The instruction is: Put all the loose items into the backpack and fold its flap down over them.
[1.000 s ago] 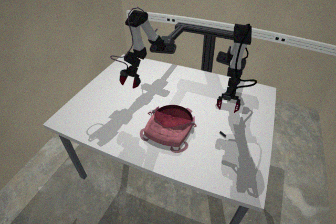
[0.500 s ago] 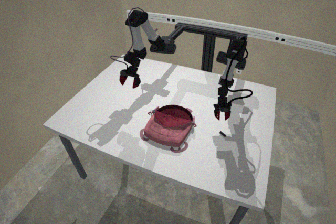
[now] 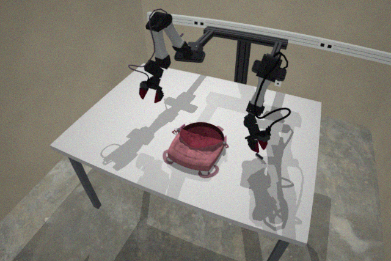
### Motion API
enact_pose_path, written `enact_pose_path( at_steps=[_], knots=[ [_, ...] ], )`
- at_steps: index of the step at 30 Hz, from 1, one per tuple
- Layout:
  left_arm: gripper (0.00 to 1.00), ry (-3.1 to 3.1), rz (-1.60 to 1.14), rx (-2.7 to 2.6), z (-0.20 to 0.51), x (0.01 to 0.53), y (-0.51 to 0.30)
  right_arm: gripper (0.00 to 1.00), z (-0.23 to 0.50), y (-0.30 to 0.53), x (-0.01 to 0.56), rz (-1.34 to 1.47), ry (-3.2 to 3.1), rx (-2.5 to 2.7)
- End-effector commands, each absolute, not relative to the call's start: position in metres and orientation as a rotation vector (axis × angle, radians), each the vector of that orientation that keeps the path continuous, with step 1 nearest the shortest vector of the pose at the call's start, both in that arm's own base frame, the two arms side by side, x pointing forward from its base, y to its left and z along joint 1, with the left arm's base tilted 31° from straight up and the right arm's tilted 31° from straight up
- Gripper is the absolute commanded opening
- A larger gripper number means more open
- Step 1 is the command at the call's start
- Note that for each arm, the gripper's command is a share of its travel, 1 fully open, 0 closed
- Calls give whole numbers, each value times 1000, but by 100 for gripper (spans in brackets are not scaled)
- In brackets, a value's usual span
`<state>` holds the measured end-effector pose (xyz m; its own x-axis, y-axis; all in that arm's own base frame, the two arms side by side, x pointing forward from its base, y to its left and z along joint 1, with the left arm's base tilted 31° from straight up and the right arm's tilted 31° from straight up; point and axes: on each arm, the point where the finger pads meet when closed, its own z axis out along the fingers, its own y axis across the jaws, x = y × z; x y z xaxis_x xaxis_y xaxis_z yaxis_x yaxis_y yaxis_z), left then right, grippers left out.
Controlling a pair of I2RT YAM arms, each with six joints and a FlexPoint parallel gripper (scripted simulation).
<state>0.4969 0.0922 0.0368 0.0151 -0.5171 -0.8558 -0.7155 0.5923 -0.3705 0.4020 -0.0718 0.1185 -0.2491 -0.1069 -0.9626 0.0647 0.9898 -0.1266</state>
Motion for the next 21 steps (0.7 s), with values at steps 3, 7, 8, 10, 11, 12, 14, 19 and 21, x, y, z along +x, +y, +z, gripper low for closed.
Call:
enact_pose_path(
  at_steps=[3, 7, 8, 10, 11, 12, 14, 19, 21],
  knots=[
    [41, 1612, 214, -1128, 50, 493, 93, 90, 122, -72, 403, -162, 1808, -39],
    [41, 1640, 229, -1126, 35, 489, 94, 90, 122, -72, 403, -162, 1808, -39],
    [41, 1611, 215, -1129, 50, 492, 93, 90, 122, -72, 403, -162, 1808, -39],
    [41, 1611, 214, -1129, 50, 492, 93, 90, 122, -72, 403, -162, 1808, -39],
    [41, 1624, 227, -1133, 39, 493, 95, 90, 122, -72, 403, -162, 1808, -39],
    [41, 1652, 251, -1137, 19, 492, 97, 90, 122, -72, 403, -162, 1808, -39],
    [41, 1634, 237, -1140, 17, 497, 101, 90, 122, -72, 403, -162, 1808, -39],
    [41, 1646, 234, -1128, 8, 504, 100, 90, 122, -72, 403, -162, 1808, -39],
    [41, 1650, 234, -1126, 2, 508, 101, 90, 122, -72, 403, -162, 1808, -39]
  ],
)
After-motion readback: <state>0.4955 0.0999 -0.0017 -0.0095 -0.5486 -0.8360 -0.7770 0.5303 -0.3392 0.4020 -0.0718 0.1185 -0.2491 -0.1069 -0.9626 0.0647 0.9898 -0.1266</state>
